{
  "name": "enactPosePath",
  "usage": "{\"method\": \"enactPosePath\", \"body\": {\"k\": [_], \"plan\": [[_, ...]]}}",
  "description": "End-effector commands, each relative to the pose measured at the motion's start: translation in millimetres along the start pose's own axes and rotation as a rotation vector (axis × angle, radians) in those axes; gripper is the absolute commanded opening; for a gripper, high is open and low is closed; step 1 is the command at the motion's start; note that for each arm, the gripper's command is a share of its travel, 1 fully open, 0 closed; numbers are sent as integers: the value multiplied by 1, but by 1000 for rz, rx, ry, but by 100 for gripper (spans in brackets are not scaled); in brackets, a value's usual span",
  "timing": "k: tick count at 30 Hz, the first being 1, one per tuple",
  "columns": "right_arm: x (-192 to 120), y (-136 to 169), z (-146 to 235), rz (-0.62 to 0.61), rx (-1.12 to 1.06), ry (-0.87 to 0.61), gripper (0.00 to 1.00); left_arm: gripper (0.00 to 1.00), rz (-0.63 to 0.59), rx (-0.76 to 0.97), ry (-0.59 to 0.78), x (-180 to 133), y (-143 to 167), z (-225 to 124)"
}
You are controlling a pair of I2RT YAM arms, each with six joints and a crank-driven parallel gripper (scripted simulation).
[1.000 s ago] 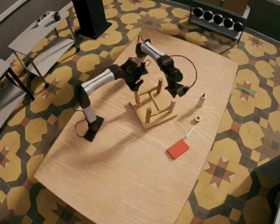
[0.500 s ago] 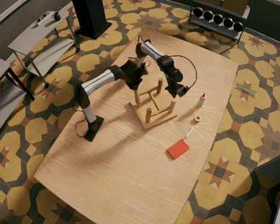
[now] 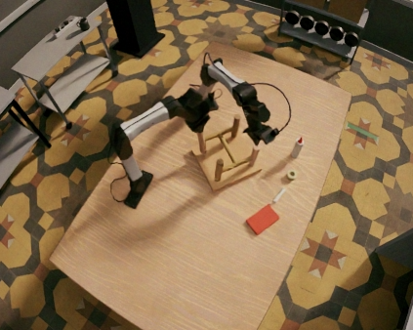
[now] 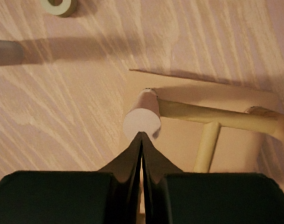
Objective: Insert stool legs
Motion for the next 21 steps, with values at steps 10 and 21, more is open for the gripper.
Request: {"method": "enactPosePath", "body": {"k": [10, 21], "plan": [[2, -3, -11, -14, 19, 43, 30, 0, 55, 1, -4, 10, 12, 1], [2, 1, -22, -2, 17, 89, 30, 0, 107, 1, -8, 25, 27, 2]]}}
Point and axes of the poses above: on each arm, the point where the finger pads meet when closed, its own x axis out along the fingers, its own z axis across the jaws, y = z × x, the point moved 3 cm from there along -x, back along the fingers, and after that the axes turned 4 degrees about -x, right-handed, at the moved point
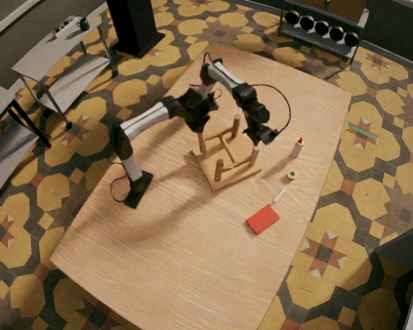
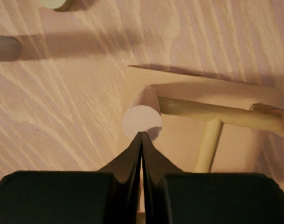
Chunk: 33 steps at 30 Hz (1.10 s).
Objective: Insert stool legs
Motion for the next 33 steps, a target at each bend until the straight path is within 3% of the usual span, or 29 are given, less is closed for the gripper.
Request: {"method": "enactPosePath", "body": {"k": [1, 33], "plan": [[2, 1, -23, -1, 19, 92, 30, 0, 100, 1, -9, 22, 22, 2], [0, 9, -59, 30, 14, 237, 30, 0, 254, 0, -21, 38, 55, 6]]}}
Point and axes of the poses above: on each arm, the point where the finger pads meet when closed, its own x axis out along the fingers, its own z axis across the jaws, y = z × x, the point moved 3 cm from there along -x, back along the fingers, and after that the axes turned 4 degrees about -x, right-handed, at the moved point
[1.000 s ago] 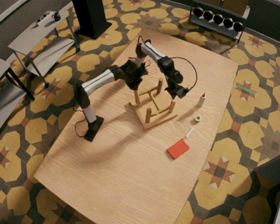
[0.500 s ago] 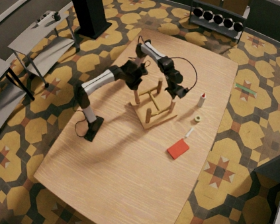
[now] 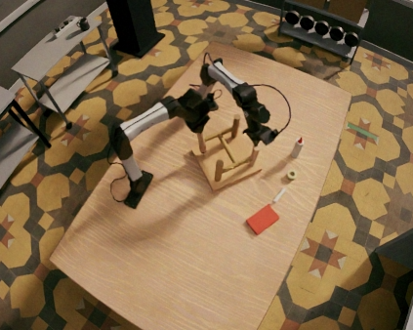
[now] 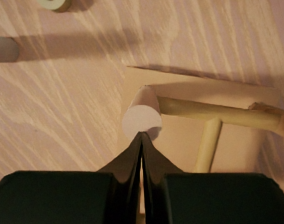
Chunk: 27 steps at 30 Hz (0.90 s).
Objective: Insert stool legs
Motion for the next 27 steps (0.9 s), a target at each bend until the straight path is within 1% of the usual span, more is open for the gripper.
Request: {"method": "enactPosePath", "body": {"k": [1, 8, 27], "plan": [[2, 8, -58, 26, 18, 242, 30, 0, 260, -1, -26, 38, 56, 7], [1, 9, -62, 29, 18, 258, 30, 0, 274, -1, -27, 40, 65, 8], [1, 9, -62, 29, 18, 258, 30, 0, 275, -1, -27, 37, 67, 8]]}}
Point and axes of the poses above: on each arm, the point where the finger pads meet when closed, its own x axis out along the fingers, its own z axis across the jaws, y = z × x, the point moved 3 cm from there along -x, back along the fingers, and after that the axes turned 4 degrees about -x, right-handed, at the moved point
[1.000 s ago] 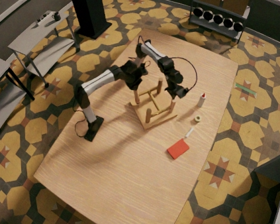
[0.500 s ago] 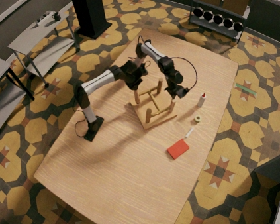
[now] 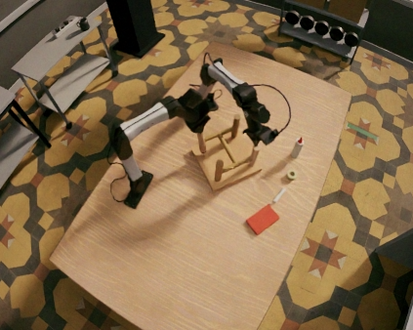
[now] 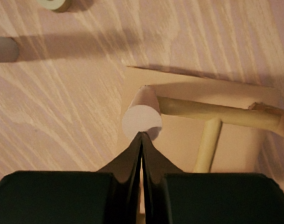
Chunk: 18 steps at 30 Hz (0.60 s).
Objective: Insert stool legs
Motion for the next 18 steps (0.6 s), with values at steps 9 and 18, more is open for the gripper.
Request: {"method": "enactPosePath", "body": {"k": [9, 18], "plan": [[1, 9, -61, 29, 17, 258, 30, 0, 275, -1, -27, 37, 67, 8], [2, -2, -15, -10, 18, 60, 30, 0, 74, 0, -7, 13, 16, 2]]}}
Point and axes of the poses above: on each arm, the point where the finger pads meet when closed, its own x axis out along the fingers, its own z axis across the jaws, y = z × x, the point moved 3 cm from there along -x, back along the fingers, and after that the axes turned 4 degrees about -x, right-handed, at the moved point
